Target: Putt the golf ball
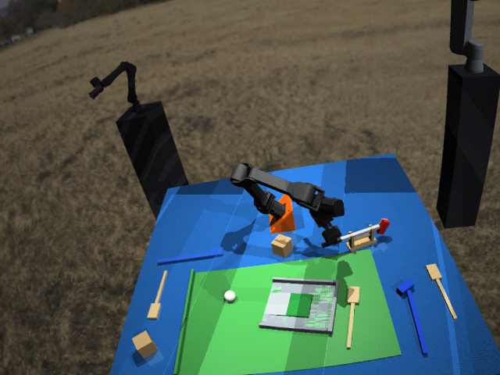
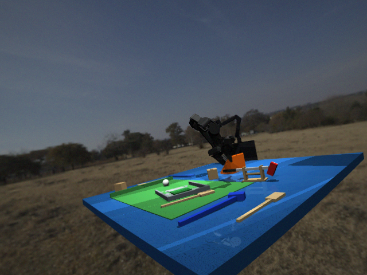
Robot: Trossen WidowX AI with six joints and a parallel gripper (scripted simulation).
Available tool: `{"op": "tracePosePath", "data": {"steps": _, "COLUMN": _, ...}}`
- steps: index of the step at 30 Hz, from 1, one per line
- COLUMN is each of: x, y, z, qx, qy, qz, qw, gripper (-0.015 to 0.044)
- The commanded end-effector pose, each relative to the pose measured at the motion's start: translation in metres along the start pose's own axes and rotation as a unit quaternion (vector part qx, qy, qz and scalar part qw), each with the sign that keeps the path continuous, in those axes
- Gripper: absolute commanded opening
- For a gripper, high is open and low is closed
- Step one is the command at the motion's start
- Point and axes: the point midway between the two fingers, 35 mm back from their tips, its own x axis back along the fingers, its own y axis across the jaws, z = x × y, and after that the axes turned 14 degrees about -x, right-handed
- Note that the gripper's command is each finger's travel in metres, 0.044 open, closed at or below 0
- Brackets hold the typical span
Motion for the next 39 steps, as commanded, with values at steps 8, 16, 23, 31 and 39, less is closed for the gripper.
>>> {"op": "tracePosePath", "data": {"steps": 8, "x": -0.025, "y": 0.003, "z": 0.008, "qx": 0.001, "qy": 0.01, "qz": -0.001, "qw": 1.0, "gripper": 0.044}}
{"op": "tracePosePath", "data": {"steps": 16, "x": -0.047, "y": 0.002, "z": 0.014, "qx": 0.001, "qy": 0.01, "qz": -0.001, "qw": 1.0, "gripper": 0.044}}
{"op": "tracePosePath", "data": {"steps": 23, "x": -0.049, "y": 0.002, "z": 0.015, "qx": 0.001, "qy": 0.01, "qz": -0.001, "qw": 1.0, "gripper": 0.044}}
{"op": "tracePosePath", "data": {"steps": 31, "x": -0.06, "y": 0.001, "z": 0.018, "qx": 0.001, "qy": 0.01, "qz": -0.001, "qw": 1.0, "gripper": 0.044}}
{"op": "tracePosePath", "data": {"steps": 39, "x": -0.07, "y": 0.0, "z": 0.021, "qx": 0.001, "qy": 0.011, "qz": -0.001, "qw": 1.0, "gripper": 0.044}}
